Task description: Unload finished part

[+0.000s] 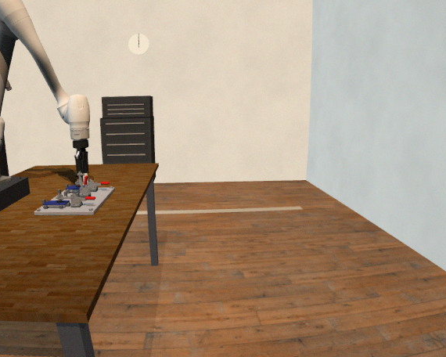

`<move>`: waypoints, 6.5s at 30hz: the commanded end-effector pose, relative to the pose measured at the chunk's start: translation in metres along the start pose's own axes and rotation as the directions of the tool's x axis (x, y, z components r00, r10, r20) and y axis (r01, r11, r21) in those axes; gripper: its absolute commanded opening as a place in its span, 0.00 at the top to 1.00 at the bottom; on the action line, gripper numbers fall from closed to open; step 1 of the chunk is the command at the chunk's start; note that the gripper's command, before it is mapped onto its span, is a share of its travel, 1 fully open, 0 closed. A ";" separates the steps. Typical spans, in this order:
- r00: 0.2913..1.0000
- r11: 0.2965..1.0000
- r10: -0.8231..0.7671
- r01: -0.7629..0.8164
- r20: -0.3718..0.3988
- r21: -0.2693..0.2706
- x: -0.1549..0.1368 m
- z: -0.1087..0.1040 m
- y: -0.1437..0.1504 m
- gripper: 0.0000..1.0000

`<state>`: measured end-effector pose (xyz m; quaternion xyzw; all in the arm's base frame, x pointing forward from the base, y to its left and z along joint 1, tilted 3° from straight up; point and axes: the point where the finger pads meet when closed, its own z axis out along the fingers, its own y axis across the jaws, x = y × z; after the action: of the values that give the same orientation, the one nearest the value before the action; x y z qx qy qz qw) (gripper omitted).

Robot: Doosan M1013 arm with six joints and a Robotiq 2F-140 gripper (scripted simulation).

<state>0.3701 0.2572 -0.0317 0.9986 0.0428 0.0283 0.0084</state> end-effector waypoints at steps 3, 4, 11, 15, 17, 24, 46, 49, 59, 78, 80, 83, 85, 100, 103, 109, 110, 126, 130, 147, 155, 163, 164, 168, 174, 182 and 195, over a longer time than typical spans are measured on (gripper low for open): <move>1.000 1.000 0.000 0.000 0.002 -0.004 -0.003 0.002 0.003 1.00; 1.000 1.000 0.000 0.000 0.002 -0.004 -0.003 0.002 0.003 1.00; 1.000 1.000 0.000 0.000 0.002 -0.004 -0.003 0.002 0.003 1.00; 1.000 1.000 0.000 0.000 0.002 -0.004 -0.003 0.002 0.003 0.60; 1.000 1.000 0.000 0.000 0.002 -0.004 -0.003 0.002 0.003 0.60; 1.000 1.000 0.000 0.000 0.002 -0.004 -0.002 0.002 0.003 0.60; 1.000 1.000 0.001 -0.001 0.002 -0.003 -0.002 0.002 0.002 0.60; 1.000 1.000 0.001 -0.001 0.002 -0.003 -0.002 0.002 0.002 0.60; 1.000 1.000 0.001 -0.001 0.002 -0.004 -0.002 -0.014 0.002 0.60; 1.000 1.000 0.001 -0.001 0.001 -0.004 -0.002 -0.070 0.002 0.60; 1.000 1.000 0.001 -0.001 0.001 -0.004 -0.002 -0.077 0.002 0.60; 1.000 1.000 0.001 -0.001 0.001 -0.004 -0.002 -0.086 0.002 0.60; 1.000 1.000 0.001 -0.001 0.001 -0.004 -0.002 -0.091 0.002 0.60; 1.000 1.000 0.001 -0.001 0.001 -0.004 -0.002 -0.097 0.002 0.60; 1.000 1.000 0.001 -0.001 0.001 -0.004 -0.002 -0.097 0.002 0.60; 1.000 1.000 0.001 -0.001 0.001 -0.002 -0.001 -0.099 0.001 0.60; 1.000 1.000 0.001 -0.001 0.000 -0.001 0.000 -0.099 0.001 0.60; 1.000 1.000 -0.001 0.001 -0.001 0.004 0.002 -0.102 -0.002 0.60; 1.000 1.000 -0.001 0.001 -0.001 0.004 0.002 -0.103 -0.002 0.60; 1.000 1.000 -0.001 0.001 -0.002 0.005 0.002 -0.103 -0.003 0.60; 1.000 1.000 -0.001 0.001 -0.002 0.005 0.002 -0.103 -0.003 0.60; 1.000 1.000 -0.001 0.001 -0.002 0.005 0.002 -0.103 -0.003 0.60; 1.000 1.000 -0.001 0.001 -0.002 0.005 0.002 -0.103 -0.003 0.60; 1.000 1.000 -0.001 0.001 -0.002 0.005 0.002 -0.103 -0.003 0.60; 1.000 1.000 -0.001 0.001 -0.002 0.005 0.002 -0.104 -0.003 0.60; 1.000 1.000 -0.001 0.001 -0.002 0.005 0.002 -0.108 -0.003 0.60; 1.000 1.000 -0.002 0.002 -0.002 0.006 0.002 -0.139 -0.003 0.60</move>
<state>0.3628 0.2589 0.0950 0.9986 0.0429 0.0283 0.0085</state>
